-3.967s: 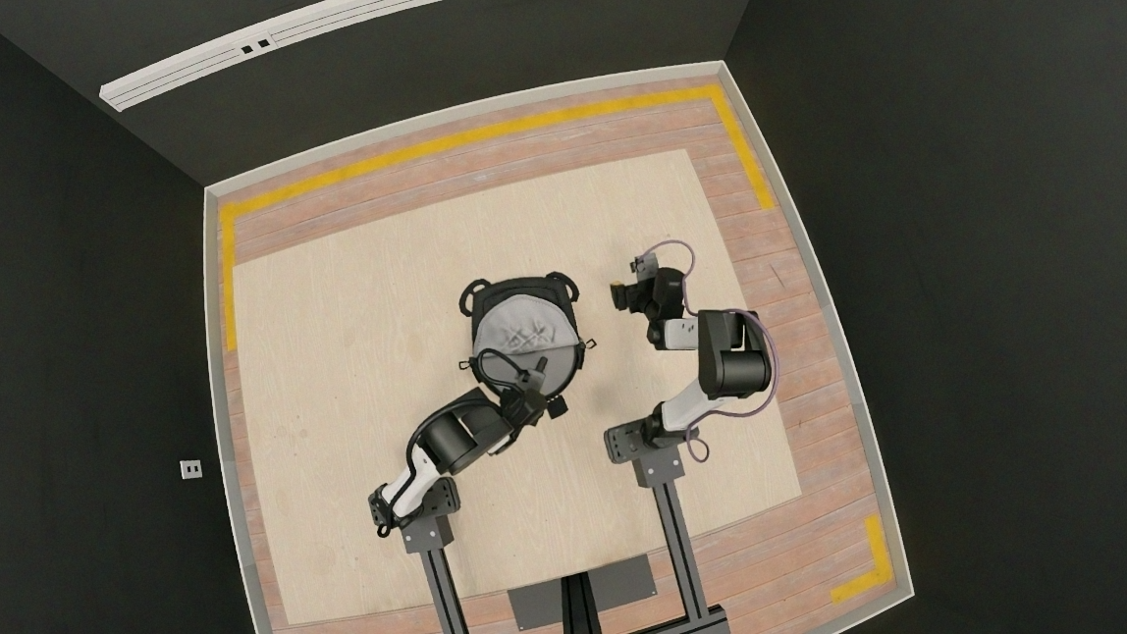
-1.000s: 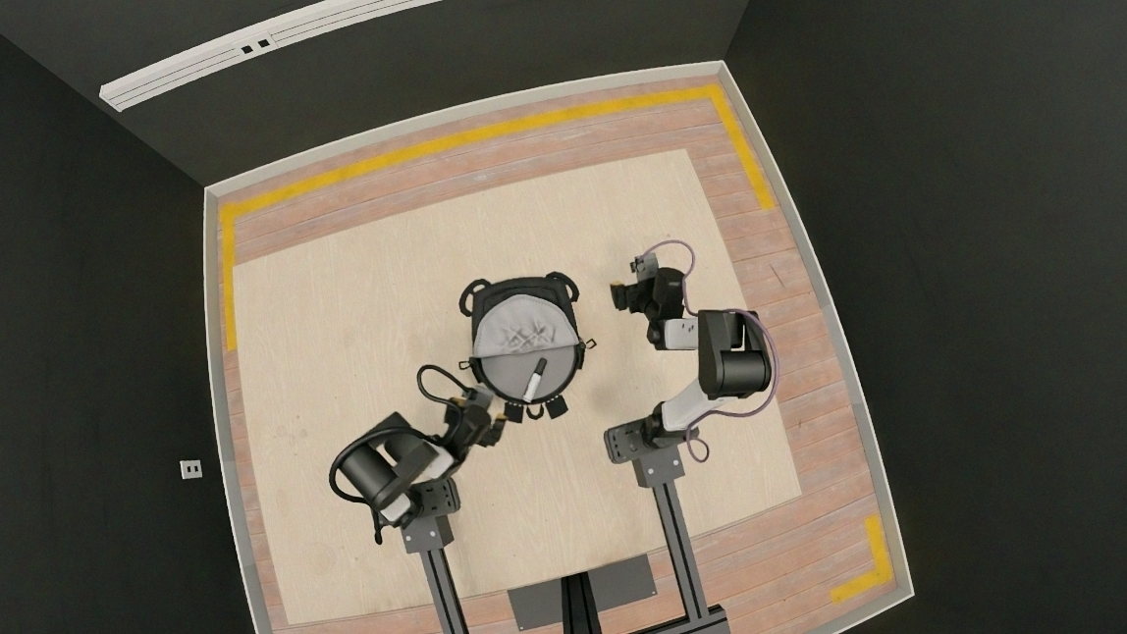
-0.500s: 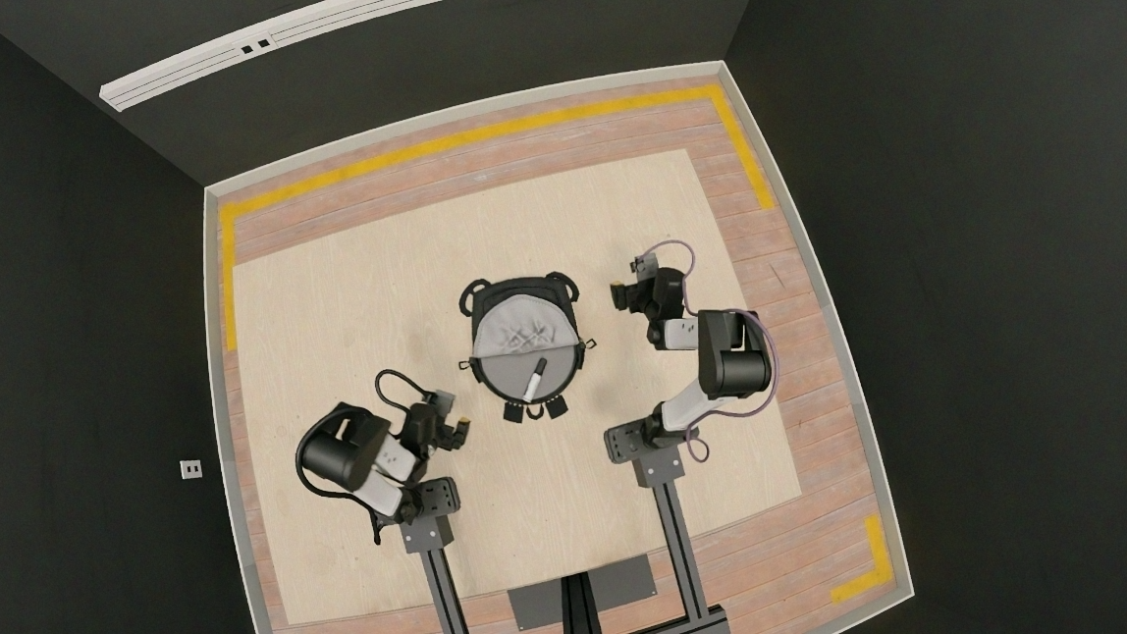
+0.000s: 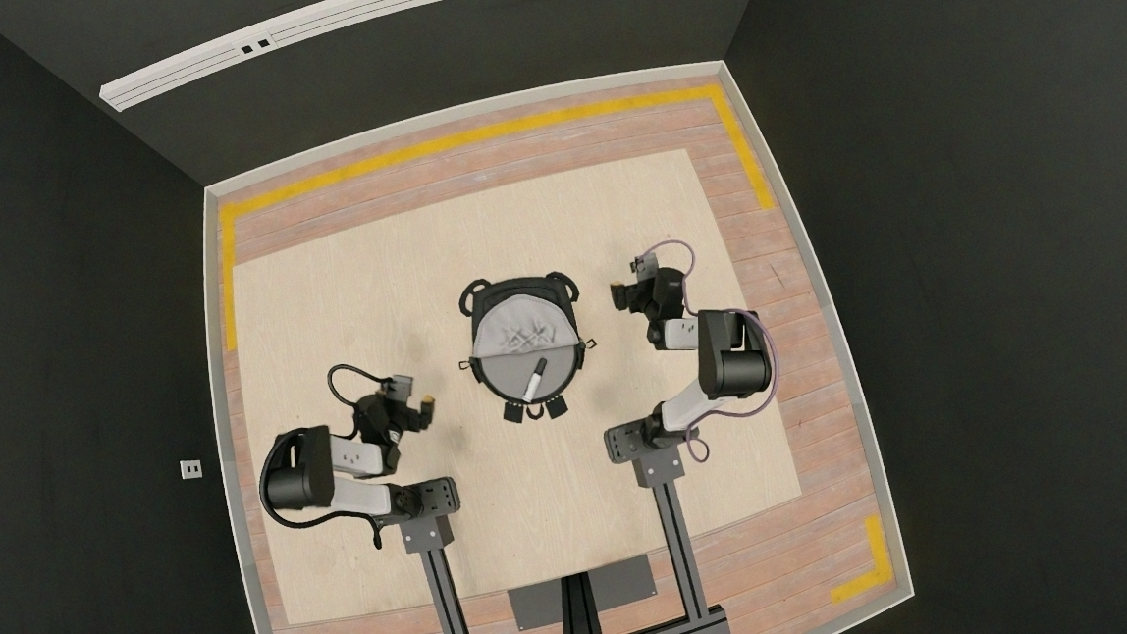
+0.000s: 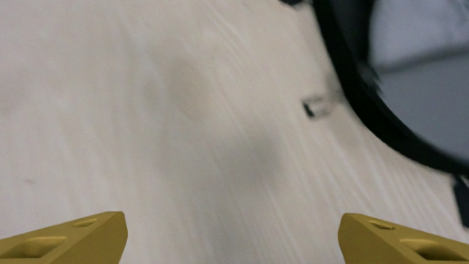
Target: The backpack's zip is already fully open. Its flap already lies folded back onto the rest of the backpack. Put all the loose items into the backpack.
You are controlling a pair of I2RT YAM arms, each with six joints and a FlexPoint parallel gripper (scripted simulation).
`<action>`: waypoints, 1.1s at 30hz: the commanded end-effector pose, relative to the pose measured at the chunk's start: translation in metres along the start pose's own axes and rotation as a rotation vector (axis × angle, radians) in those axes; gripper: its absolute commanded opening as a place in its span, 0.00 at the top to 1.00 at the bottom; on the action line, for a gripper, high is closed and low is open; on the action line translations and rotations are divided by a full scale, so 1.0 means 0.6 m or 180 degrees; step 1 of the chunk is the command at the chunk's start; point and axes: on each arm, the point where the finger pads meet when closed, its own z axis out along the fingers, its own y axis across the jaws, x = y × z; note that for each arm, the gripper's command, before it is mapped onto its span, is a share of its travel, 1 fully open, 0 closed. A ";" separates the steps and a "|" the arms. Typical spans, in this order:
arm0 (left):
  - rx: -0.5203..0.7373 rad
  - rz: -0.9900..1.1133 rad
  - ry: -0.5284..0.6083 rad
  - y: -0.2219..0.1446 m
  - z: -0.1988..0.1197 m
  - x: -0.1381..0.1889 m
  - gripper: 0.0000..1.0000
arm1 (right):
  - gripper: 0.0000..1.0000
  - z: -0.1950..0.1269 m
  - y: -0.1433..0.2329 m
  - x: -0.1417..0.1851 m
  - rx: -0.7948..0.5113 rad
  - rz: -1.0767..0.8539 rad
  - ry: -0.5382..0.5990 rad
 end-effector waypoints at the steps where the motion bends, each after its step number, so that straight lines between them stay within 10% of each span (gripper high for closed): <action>1: 0.0020 -0.0046 -0.0066 0.027 0.002 -0.026 0.10 | 0.10 -0.001 -0.001 -0.009 0.0003 -0.0011 -0.0051; 19: -0.0786 -0.1066 -0.0299 0.231 0.020 -0.106 0.10 | 0.10 -0.001 -0.001 -0.009 0.0003 -0.0011 -0.0051; 33: -0.0788 -0.1013 -0.0383 0.228 0.011 -0.121 0.10 | 0.10 -0.001 -0.001 -0.009 0.0003 -0.0011 -0.0051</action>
